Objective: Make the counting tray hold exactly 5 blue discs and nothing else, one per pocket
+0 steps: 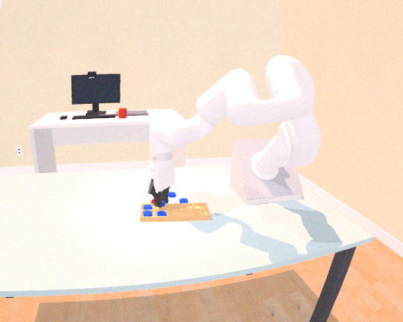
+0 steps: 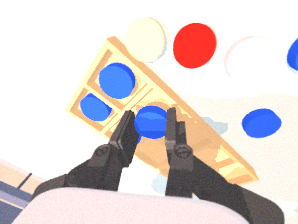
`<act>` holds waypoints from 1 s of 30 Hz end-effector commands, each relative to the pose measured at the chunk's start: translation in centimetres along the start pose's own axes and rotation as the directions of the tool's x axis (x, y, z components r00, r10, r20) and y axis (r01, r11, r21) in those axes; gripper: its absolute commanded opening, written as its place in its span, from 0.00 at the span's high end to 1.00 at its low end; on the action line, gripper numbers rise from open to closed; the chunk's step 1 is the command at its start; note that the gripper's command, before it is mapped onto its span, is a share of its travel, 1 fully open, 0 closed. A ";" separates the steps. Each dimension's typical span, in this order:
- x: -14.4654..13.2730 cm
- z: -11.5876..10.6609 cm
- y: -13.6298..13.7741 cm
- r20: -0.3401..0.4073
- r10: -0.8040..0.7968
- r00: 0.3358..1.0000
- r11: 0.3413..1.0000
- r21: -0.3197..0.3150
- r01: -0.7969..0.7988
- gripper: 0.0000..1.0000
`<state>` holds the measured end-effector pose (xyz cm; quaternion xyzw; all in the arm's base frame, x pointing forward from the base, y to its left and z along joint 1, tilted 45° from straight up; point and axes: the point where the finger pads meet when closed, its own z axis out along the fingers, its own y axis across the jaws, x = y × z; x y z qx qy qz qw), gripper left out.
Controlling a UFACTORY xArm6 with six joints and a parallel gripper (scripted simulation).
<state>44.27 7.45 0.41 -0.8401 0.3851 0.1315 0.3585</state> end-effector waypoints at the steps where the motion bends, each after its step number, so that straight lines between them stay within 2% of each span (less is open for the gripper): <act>1: 0.0 0.4 0.0 -0.001 0.001 1.000 1.000 0.001 -0.001 1.00; 18: 0.0 0.7 0.0 -0.001 0.001 1.000 1.000 0.001 -0.001 1.00; 19: 0.0 0.7 0.0 -0.001 0.001 1.000 1.000 0.001 -0.001 0.53; 30: 0.0 0.7 0.0 -0.001 0.001 1.000 1.000 0.001 -0.001 0.53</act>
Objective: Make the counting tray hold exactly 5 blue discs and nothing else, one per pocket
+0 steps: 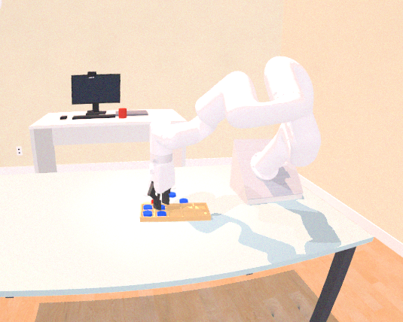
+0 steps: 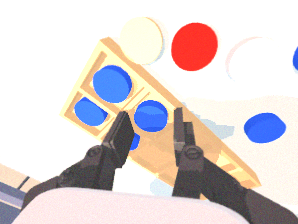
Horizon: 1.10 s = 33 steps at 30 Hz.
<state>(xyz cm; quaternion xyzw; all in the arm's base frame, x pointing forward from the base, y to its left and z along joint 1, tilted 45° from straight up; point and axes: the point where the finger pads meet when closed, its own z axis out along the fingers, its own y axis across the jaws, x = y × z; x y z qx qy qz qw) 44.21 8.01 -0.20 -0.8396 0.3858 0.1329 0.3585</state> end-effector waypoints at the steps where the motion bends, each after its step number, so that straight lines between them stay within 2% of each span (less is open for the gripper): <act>1: 0.1 -0.1 -0.1 -0.003 -0.002 1.000 1.000 0.001 0.002 0.53; 23: 0.1 -0.2 -0.1 -0.003 -0.002 1.000 1.000 0.001 0.002 0.53; 25: 0.1 -1.6 -0.2 -0.002 -0.003 1.000 1.000 0.003 0.003 0.53; 29: 0.1 -8.3 -0.2 -0.002 -0.003 1.000 1.000 0.004 0.003 0.53; 30: 0.1 -9.4 -0.2 -0.003 -0.003 1.000 1.000 0.003 0.003 0.53; 33: 0.1 -10.0 -0.1 -0.003 -0.002 1.000 1.000 0.002 0.002 0.53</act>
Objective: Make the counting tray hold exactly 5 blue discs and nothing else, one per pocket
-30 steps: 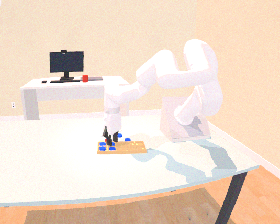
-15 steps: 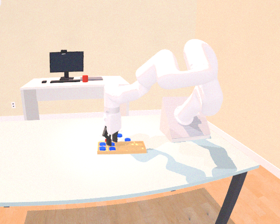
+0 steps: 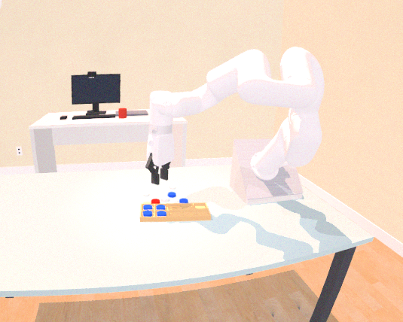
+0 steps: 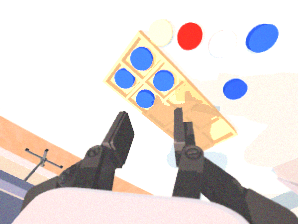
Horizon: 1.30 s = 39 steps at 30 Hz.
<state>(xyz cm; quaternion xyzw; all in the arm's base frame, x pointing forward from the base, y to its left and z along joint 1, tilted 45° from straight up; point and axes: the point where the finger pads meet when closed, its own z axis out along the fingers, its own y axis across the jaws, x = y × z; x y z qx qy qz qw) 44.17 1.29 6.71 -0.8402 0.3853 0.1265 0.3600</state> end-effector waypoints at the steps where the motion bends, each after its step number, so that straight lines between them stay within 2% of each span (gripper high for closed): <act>1: -0.2 -0.4 0.3 0.006 0.004 1.000 1.000 -0.005 -0.004 0.53; 39: -0.1 -0.4 0.6 0.006 0.038 0.999 0.999 -0.005 -0.038 0.53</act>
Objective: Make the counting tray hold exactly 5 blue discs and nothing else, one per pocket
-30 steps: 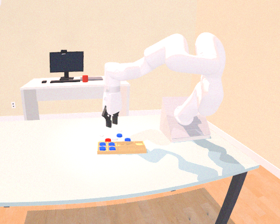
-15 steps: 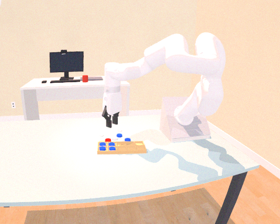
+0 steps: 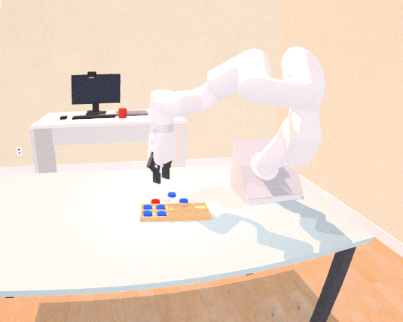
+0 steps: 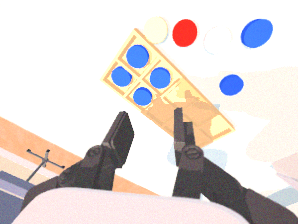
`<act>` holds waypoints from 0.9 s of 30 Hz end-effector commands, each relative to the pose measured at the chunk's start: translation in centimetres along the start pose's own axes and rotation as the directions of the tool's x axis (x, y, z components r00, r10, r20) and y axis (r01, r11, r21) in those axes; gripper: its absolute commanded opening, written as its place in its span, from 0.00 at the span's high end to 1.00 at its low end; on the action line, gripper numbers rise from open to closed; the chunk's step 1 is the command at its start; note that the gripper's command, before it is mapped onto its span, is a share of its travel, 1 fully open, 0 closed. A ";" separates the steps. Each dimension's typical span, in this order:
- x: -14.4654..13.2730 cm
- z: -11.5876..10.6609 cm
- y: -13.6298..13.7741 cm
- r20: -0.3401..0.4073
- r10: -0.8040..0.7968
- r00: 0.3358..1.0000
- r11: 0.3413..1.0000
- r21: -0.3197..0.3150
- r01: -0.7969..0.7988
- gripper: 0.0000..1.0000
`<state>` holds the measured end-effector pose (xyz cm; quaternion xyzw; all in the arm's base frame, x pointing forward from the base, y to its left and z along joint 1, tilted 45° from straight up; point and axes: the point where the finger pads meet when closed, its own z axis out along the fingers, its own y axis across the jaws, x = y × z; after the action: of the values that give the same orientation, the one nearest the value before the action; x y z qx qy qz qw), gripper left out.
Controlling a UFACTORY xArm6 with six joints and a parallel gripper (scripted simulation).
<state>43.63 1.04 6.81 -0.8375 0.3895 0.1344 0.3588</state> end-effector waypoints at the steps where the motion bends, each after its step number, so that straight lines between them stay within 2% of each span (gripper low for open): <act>1: 0.3 -0.1 0.4 -0.004 0.051 0.999 0.999 0.001 -0.051 0.53; 4: 0.9 0.0 1.5 -0.005 0.197 0.980 0.980 0.001 -0.197 0.53; 7: 1.7 0.2 3.4 -0.006 0.420 0.907 0.907 0.002 -0.420 0.53; 9: 2.3 0.4 5.0 -0.007 0.585 0.811 0.811 0.003 -0.585 0.53; 11: 2.9 0.6 6.7 -0.006 0.736 0.677 0.677 0.005 -0.736 0.53; 13: 2.9 0.6 6.7 -0.006 0.736 0.677 0.677 0.005 -0.736 0.53; 18: 3.9 1.2 10.4 -0.003 0.959 0.284 0.284 0.006 -0.959 0.53; 21: 4.2 1.4 11.9 -0.001 0.994 0.110 0.110 0.005 -0.994 0.53; 24: 4.3 1.5 12.5 0.000 1.000 0.026 0.026 0.004 -1.000 0.53; 27: 4.3 1.6 12.7 0.000 1.000 0.011 0.011 0.004 -1.000 0.53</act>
<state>36.88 -5.58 -2.82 -0.4071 0.8291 0.3305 0.1939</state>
